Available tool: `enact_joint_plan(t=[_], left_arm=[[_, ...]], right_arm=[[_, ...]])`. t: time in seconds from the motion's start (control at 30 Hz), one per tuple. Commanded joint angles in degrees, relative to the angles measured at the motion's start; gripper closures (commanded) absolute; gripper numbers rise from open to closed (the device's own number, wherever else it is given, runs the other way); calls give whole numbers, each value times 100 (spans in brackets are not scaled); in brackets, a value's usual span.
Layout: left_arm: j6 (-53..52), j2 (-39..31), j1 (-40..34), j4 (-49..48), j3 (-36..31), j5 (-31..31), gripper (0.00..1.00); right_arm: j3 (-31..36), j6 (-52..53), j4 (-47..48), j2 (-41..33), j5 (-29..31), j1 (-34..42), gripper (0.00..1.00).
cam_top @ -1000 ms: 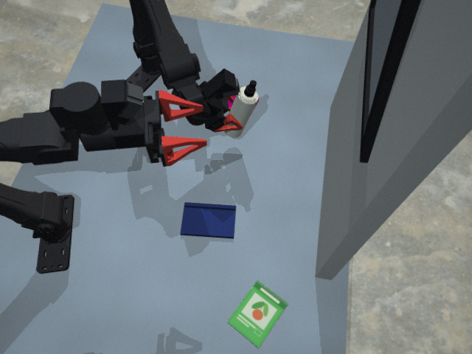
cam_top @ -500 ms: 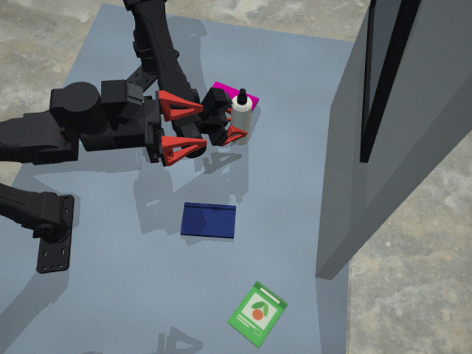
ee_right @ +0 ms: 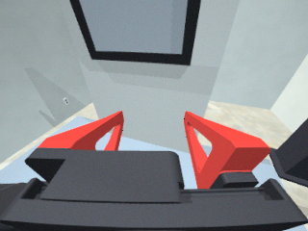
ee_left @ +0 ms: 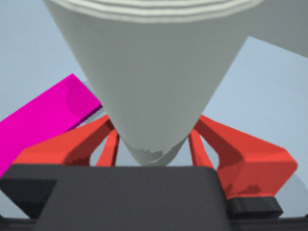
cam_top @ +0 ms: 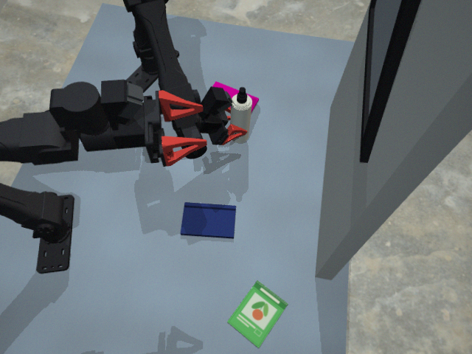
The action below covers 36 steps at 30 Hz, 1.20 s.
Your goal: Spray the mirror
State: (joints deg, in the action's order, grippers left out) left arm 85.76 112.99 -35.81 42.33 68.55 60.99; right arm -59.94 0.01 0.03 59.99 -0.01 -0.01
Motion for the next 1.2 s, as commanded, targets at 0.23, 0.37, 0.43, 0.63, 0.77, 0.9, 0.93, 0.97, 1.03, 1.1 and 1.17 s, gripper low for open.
enact_joint_plan(t=[0.23, 0.37, 0.43, 0.63, 0.77, 0.9, 0.93, 0.97, 1.03, 1.1, 1.17], left_arm=[[36, -17, 22, -183, -53, 298, 100], [-17, 250, 33, -396, -221, 291, 100], [-30, 229, 51, -473, -243, 289, 100], [-64, 211, 12, -543, -328, 289, 100], [-74, 142, 19, -577, -195, 291, 100], [-81, 230, 14, -627, -225, 289, 100], [-86, 344, 22, -639, -353, 286, 100], [-84, 303, 28, -651, -351, 284, 100], [-82, 205, 32, -675, -250, 287, 100], [-84, 238, 40, -700, -391, 284, 100], [-93, 360, 49, -721, -354, 280, 100]], right_arm=[[-51, -11, -59, -73, 2, -21, 24], [-50, -11, -59, -73, 2, -21, 24], [-51, -11, -59, -73, 2, -21, 24], [-51, -11, -59, -73, 2, -21, 24], [-51, -11, -59, -73, 2, -21, 24], [-51, -11, -59, -73, 2, -21, 24], [-51, -11, -59, -73, 2, -21, 24], [-51, -11, -59, -73, 2, -21, 24], [-51, -11, -59, -73, 2, -21, 24], [-51, -11, -59, -73, 2, -21, 24], [-51, -11, -59, -73, 2, -21, 24]])
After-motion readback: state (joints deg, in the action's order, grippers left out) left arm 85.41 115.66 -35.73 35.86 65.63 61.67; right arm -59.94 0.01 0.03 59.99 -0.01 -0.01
